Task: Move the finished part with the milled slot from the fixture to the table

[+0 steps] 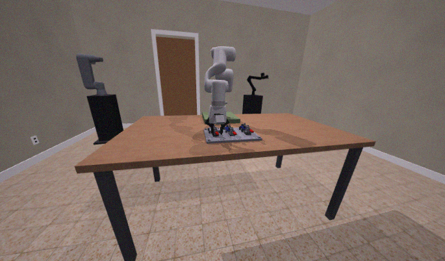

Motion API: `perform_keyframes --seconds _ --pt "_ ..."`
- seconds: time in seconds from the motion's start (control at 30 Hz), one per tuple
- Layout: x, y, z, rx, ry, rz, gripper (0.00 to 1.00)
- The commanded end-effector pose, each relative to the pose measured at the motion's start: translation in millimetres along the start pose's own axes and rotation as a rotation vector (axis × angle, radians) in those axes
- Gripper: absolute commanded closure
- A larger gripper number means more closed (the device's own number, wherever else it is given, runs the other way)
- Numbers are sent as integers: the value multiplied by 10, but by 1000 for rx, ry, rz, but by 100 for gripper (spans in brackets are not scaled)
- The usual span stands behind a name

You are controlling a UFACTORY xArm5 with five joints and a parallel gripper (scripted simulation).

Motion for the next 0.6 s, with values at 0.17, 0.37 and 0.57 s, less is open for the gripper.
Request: perform_keyframes --seconds 0.17,0.37,0.57 --pt "-2 -23 89 5 0 0 53" --pt "-3 -23 98 5 0 0 53" --pt "-3 -24 98 5 0 0 53"
Point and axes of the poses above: the point where the finger pads meet when closed, its own z axis out along the fingers, its own x axis across the jaws, y = z × x, the point moved 7 cm from there along -z, back along the fingers, and after that the axes turned 9 degrees about z, right-handed, at the moved point
